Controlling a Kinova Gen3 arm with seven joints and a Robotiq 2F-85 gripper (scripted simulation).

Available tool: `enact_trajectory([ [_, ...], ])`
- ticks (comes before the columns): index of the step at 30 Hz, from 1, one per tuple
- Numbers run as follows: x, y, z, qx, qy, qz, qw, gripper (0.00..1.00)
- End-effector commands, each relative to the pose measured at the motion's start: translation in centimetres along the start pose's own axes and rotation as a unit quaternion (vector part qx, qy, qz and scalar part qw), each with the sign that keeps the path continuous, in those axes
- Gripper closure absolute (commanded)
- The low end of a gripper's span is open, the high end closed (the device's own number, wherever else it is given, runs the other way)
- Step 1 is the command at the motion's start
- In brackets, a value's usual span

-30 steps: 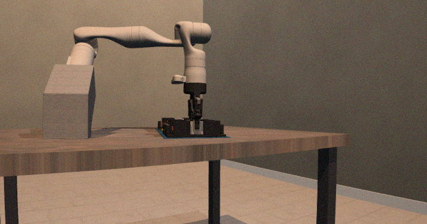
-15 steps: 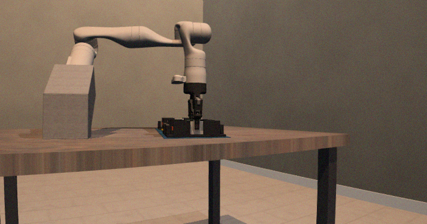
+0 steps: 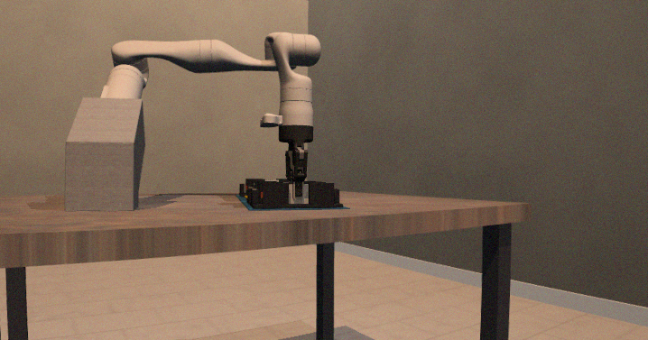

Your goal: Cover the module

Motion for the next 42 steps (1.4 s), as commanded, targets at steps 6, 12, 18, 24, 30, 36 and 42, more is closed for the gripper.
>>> enact_trajectory([
  [6, 0.0, 0.0, 0.0, 0.0, -0.001, 0.0, 1.0, 1.0],
  [12, 0.0, 0.0, 0.0, 0.0, -0.001, 0.0, 1.0, 1.0],
  [18, -1.2, 0.0, 0.0, 0.0, -0.001, 0.0, 1.0, 1.0],
  [24, -3.0, 0.0, 0.0, 0.0, -0.001, 0.0, 1.0, 1.0],
  [30, -3.0, 0.0, 0.0, 0.0, -0.001, 0.0, 1.0, 1.0],
  [36, -4.5, 0.0, 0.0, 0.0, -0.001, 0.0, 1.0, 1.0],
  [42, -6.0, 0.0, 0.0, 0.0, -0.001, 0.0, 1.0, 1.0],
])
Point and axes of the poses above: the point where the finger pads meet when closed, its own x axis out along the fingers, its own y axis across the jaws, z = x × y, the point moved 7 cm from there along -x, back along the fingers, and after that the axes turned 3 degrees about x, right-handed, at the moved point
